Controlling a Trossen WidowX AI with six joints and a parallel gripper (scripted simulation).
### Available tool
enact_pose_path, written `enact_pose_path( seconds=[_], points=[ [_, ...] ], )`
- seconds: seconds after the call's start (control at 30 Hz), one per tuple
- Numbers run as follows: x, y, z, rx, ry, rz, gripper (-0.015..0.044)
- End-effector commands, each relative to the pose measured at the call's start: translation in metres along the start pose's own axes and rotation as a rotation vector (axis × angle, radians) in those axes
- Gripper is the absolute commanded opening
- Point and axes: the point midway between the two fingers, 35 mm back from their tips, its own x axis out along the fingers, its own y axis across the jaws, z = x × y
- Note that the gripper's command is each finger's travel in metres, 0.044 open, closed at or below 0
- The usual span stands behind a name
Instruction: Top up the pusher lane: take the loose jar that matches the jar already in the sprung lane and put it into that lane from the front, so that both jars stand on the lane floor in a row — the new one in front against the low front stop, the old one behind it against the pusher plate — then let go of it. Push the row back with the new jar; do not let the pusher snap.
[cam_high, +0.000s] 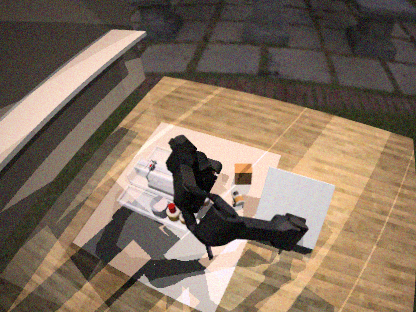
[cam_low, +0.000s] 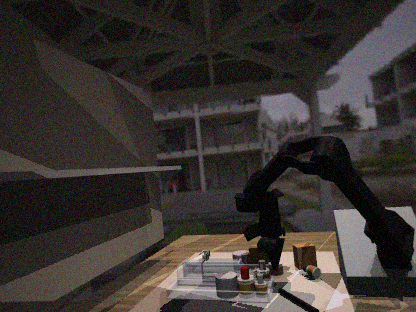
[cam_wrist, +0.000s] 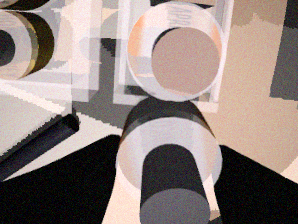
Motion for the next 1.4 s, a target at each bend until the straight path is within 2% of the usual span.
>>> enact_pose_path(
  seconds=[0.0,1.37],
  points=[
    [-0.002,0.000,0.008,-0.012,-0.020,0.000,0.0000],
    [-0.004,0.001,0.023,-0.013,-0.021,0.000,0.0000]
  ],
)
